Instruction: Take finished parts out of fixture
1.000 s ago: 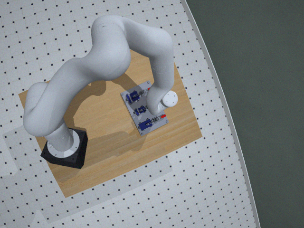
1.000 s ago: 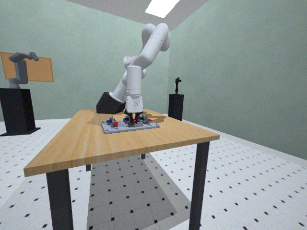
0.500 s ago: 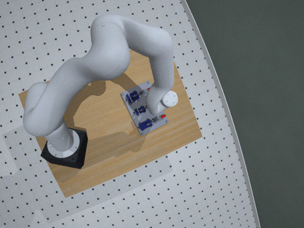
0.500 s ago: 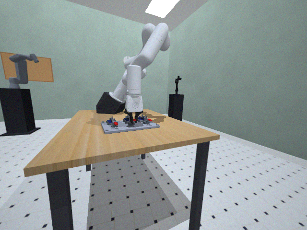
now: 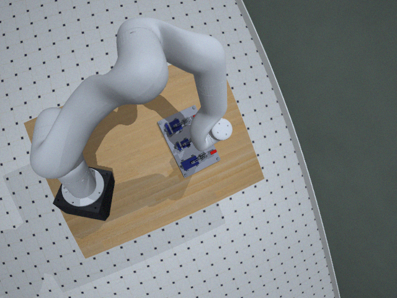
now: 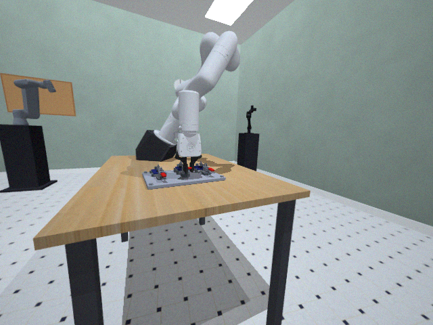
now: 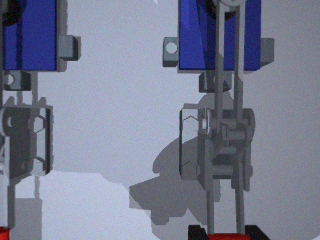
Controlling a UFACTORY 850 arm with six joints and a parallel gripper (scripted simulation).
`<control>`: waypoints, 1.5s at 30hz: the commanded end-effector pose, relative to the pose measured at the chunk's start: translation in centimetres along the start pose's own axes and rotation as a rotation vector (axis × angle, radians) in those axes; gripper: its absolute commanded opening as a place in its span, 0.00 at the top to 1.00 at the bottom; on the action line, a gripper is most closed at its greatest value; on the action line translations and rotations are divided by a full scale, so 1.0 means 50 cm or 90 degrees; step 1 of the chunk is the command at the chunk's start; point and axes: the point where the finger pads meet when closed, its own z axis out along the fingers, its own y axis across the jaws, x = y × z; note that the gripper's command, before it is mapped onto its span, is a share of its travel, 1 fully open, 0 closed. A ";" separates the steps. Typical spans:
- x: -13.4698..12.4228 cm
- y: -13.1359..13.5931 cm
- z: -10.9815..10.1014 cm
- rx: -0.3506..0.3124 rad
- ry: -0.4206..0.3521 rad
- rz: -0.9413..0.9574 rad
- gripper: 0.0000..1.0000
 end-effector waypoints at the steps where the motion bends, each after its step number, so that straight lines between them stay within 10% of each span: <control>1: 0.004 0.000 -0.009 0.000 -0.001 0.000 1.00; 45: 0.057 0.000 -0.045 0.000 -0.001 0.000 1.00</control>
